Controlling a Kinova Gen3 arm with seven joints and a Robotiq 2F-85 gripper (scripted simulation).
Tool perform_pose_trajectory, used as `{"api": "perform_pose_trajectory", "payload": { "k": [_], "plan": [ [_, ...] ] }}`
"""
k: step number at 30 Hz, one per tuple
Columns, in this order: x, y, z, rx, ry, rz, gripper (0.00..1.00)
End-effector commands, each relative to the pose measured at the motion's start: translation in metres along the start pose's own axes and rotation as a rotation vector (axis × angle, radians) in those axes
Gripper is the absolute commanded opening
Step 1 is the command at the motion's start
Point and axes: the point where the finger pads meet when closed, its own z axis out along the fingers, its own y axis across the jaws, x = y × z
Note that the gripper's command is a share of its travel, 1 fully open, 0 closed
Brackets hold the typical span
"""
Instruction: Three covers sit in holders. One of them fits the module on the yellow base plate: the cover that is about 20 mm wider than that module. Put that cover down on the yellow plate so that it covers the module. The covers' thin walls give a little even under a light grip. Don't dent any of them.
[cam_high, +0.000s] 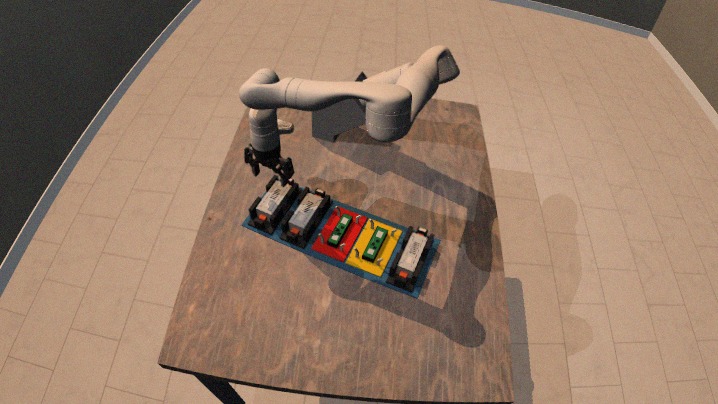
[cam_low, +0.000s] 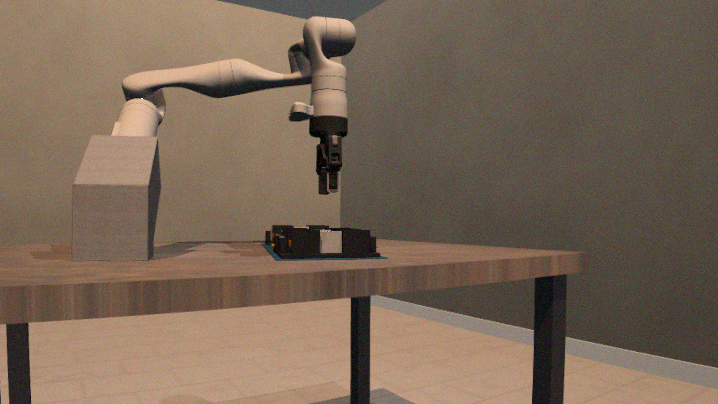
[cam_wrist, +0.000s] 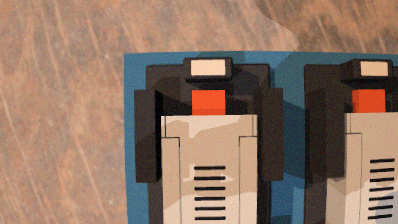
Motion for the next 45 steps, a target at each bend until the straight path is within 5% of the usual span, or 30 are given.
{"api": "perform_pose_trajectory", "payload": {
  "k": [1,19,45],
  "plan": [
    [0.0,0.0,-0.001,0.001,-0.002,0.0,1.0],
    [-0.001,0.004,0.005,0.001,-0.002,0.0,1.0],
    [-0.001,0.004,0.043,0.001,-0.002,0.0,1.0]
  ]
}}
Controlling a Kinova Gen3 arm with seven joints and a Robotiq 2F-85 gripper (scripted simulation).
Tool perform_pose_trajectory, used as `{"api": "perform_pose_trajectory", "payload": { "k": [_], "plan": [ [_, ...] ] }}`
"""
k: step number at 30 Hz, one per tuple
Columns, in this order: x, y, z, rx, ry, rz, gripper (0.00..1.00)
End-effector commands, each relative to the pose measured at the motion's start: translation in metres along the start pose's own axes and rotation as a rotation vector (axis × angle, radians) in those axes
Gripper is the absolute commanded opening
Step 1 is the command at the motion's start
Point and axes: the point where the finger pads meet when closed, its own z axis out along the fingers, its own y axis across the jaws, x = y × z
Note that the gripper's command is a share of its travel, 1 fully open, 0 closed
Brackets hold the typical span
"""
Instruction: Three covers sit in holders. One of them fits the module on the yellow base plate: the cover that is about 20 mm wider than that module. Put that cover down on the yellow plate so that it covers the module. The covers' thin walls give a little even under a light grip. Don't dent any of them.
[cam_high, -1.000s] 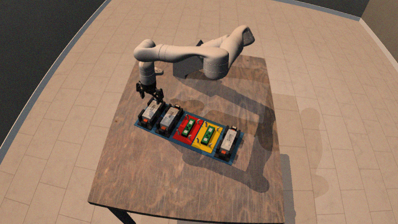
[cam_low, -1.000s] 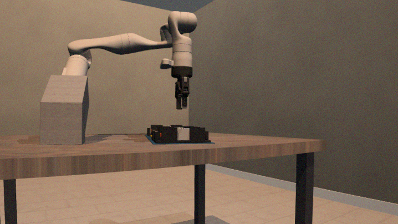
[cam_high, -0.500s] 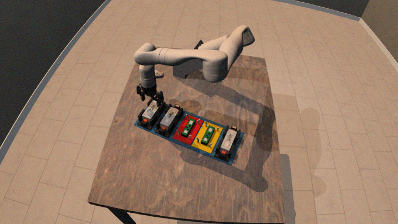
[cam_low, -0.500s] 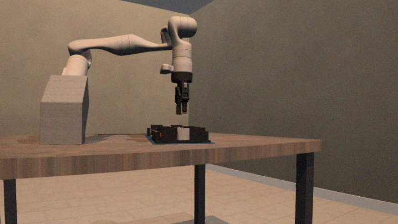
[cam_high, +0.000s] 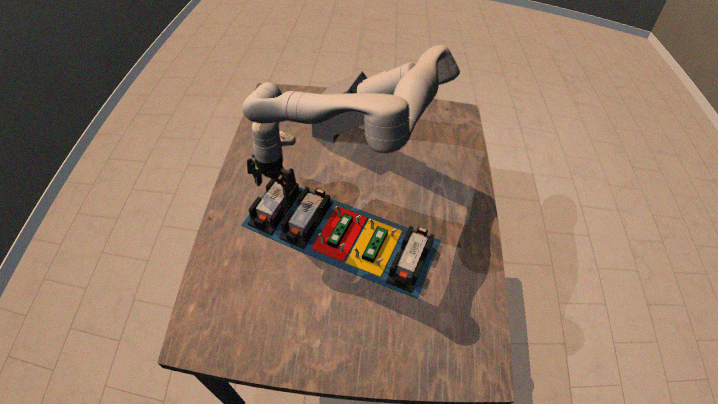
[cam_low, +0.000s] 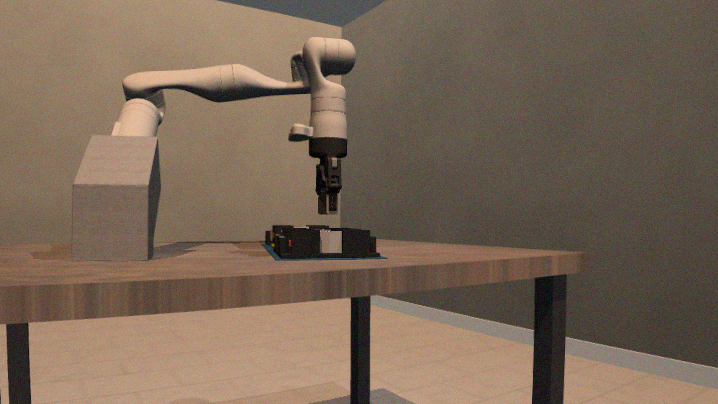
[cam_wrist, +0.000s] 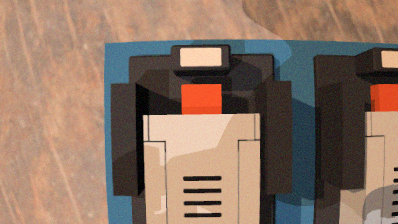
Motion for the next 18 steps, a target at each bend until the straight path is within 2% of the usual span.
{"api": "perform_pose_trajectory", "payload": {
  "k": [1,8,18],
  "plan": [
    [-0.001,0.0,0.004,0.001,-0.002,0.0,1.0],
    [-0.001,0.0,0.004,0.001,-0.002,0.0,1.0],
    [-0.001,0.0,0.014,0.001,-0.002,0.0,1.0]
  ]
}}
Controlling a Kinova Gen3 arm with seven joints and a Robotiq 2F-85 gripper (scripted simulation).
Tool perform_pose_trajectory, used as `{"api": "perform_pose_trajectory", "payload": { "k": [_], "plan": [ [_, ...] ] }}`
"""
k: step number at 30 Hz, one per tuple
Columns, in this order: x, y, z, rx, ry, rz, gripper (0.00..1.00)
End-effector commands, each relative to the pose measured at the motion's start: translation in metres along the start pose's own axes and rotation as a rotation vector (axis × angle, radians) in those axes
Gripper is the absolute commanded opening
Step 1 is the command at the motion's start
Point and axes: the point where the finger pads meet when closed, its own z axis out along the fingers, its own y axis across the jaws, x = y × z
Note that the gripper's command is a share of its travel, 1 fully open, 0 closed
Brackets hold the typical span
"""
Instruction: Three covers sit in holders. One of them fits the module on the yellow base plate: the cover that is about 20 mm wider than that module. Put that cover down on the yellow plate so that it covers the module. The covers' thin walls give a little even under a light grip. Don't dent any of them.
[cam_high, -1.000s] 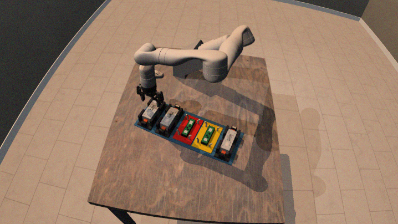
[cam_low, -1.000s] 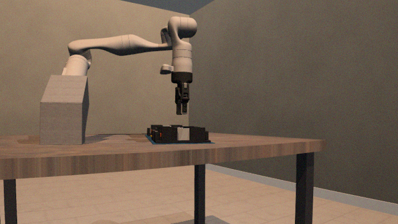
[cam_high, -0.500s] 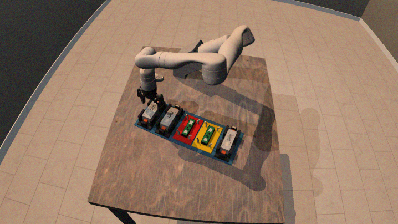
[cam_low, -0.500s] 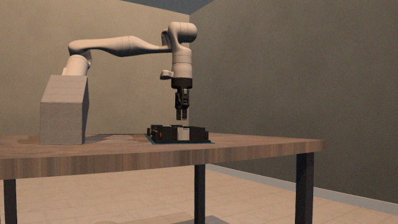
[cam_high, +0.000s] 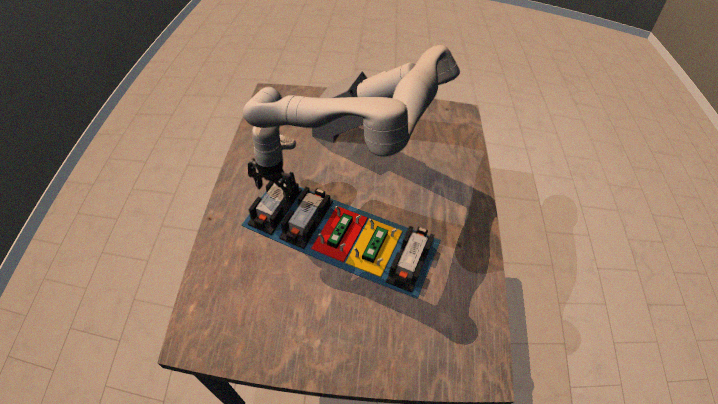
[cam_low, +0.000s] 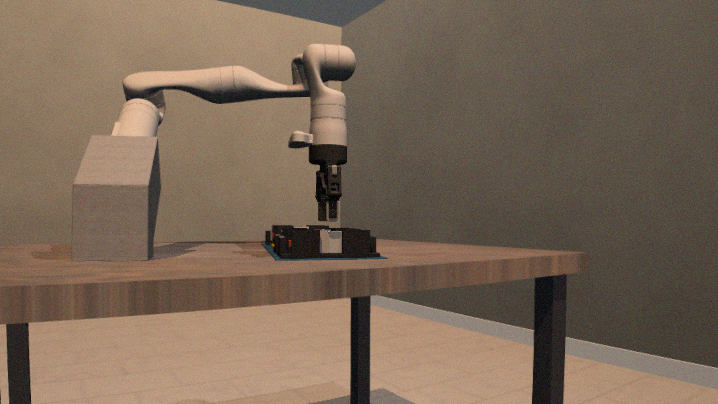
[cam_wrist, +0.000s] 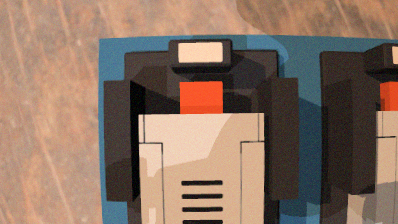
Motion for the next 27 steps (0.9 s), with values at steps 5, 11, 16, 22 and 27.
{"api": "perform_pose_trajectory", "payload": {
  "k": [5,11,16,22,27],
  "plan": [
    [-0.001,0.0,0.0,0.001,-0.002,0.0,1.0],
    [-0.001,0.0,0.004,0.001,-0.002,0.0,1.0],
    [-0.001,0.0,0.009,0.001,-0.002,0.0,1.0],
    [-0.001,0.0,0.01,0.001,-0.002,0.0,1.0],
    [-0.001,0.0,0.013,0.001,-0.002,0.0,1.0]
  ]
}}
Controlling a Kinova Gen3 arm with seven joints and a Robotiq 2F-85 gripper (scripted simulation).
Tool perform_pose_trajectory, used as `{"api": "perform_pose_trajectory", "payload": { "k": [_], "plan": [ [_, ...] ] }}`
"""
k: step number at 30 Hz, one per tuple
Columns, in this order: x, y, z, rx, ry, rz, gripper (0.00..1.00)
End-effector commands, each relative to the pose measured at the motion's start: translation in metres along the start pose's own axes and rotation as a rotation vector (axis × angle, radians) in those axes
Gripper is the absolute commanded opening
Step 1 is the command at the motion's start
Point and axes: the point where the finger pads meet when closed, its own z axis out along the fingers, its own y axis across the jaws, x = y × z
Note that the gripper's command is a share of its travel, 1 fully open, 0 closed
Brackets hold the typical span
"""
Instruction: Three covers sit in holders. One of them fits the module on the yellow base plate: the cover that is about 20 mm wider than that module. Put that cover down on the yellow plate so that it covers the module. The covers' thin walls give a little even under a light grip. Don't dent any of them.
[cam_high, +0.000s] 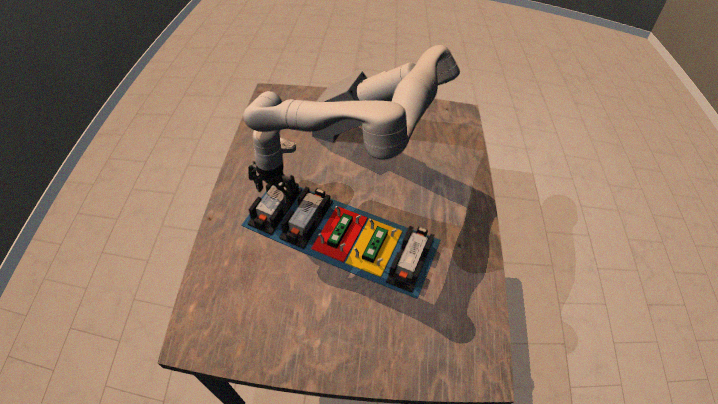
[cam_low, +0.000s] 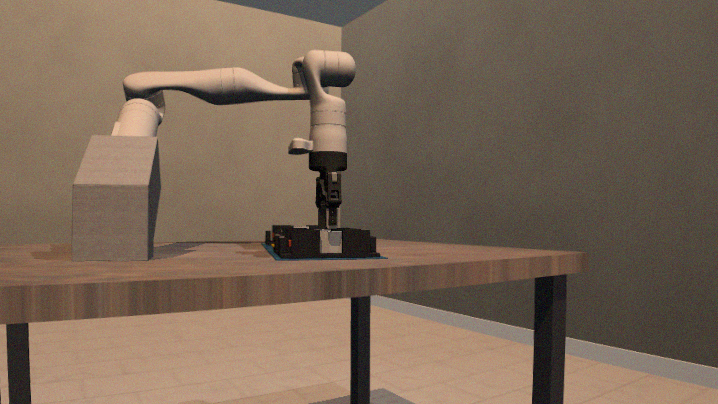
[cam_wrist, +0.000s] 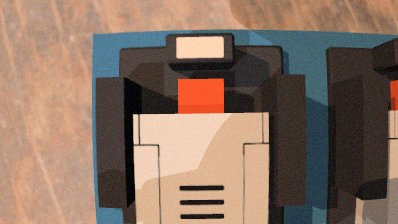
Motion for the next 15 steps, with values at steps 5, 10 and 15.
{"api": "perform_pose_trajectory", "payload": {
  "k": [5,10,15],
  "plan": [
    [-0.0005,-0.0003,0.0054,0.001,-0.002,0.0,1.0],
    [-0.0005,-0.0003,0.0074,0.001,-0.002,0.0,1.0],
    [-0.0006,-0.0003,0.0084,0.001,-0.002,0.0,1.0]
  ]
}}
